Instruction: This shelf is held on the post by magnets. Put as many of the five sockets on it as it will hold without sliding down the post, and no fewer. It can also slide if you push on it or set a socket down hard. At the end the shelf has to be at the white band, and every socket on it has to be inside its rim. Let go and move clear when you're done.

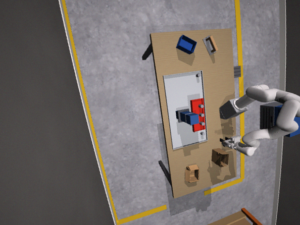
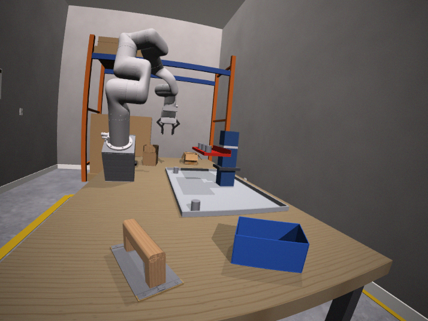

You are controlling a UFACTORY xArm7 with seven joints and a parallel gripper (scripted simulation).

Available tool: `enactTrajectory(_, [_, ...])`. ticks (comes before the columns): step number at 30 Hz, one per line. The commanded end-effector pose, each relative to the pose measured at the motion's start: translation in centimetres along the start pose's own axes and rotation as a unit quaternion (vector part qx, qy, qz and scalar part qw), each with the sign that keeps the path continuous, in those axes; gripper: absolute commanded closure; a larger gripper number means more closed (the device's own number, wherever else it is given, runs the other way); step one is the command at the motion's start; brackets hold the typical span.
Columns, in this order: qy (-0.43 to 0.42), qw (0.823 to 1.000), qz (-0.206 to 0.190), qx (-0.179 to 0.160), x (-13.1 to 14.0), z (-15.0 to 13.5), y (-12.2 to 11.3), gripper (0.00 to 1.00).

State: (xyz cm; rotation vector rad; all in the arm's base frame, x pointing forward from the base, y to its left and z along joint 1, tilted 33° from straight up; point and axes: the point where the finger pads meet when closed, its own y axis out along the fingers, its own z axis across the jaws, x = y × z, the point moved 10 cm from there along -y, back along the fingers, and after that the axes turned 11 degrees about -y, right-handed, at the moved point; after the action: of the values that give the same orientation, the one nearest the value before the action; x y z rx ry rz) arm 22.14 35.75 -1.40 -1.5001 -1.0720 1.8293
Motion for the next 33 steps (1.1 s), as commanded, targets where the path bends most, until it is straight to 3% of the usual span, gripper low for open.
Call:
enactTrajectory(1, [-0.001, 1.000, -0.001, -0.001, 0.1, 0.0, -0.1, 0.39])
enactTrajectory(8, [-0.001, 1.000, -0.001, -0.001, 0.0, -0.7, 1.4, 0.39])
enactTrajectory(14, [-0.001, 1.000, -0.001, -0.001, -0.4, -2.7, 5.6, 0.39])
enactTrajectory(16, [-0.001, 1.000, -0.001, -0.001, -0.4, -2.7, 5.6, 0.39])
enactTrajectory(26, [-0.001, 1.000, -0.001, -0.001, -1.0, -6.1, 13.0, 0.39])
enactTrajectory(33, [-0.001, 1.000, -0.001, -0.001, -1.1, -6.8, 14.6, 0.39])
